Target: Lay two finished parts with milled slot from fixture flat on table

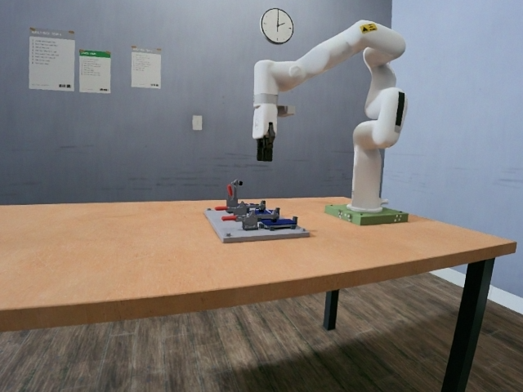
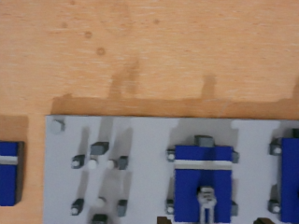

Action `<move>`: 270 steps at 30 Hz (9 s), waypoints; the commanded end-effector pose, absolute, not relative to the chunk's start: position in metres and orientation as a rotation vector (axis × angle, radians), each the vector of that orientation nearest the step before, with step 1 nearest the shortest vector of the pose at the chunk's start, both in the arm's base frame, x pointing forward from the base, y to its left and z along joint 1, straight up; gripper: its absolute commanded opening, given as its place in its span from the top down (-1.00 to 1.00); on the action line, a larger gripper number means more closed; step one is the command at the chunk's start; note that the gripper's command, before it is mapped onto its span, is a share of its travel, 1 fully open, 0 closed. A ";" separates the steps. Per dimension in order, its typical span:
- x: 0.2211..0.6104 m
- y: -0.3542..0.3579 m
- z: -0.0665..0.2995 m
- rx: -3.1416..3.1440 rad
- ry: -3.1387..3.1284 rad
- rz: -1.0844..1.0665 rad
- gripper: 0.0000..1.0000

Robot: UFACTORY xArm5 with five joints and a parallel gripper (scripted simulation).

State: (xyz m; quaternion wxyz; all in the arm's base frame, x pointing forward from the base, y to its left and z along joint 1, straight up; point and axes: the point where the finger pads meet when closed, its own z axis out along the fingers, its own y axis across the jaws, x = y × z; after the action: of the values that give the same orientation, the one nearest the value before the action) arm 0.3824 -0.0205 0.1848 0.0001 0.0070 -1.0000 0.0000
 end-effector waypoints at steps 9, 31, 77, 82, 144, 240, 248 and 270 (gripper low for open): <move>0.385 0.004 0.186 0.009 -3.146 0.000 0.03; 0.385 0.004 0.165 0.010 -3.146 0.000 0.03; 0.505 0.005 0.127 0.010 -3.146 0.000 0.03; 0.519 0.005 0.127 0.010 -3.146 0.000 0.03; 0.522 0.004 0.054 0.010 -3.146 0.000 0.03; 0.523 0.004 0.027 0.009 -3.146 0.000 1.00; 0.522 0.004 0.029 0.009 -3.146 0.000 1.00; 0.517 0.004 0.039 0.009 -3.146 0.000 1.00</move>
State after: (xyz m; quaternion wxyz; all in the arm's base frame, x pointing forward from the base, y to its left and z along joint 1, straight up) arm 0.5168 0.0040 0.0365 -0.0005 0.0031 -1.0000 -0.0001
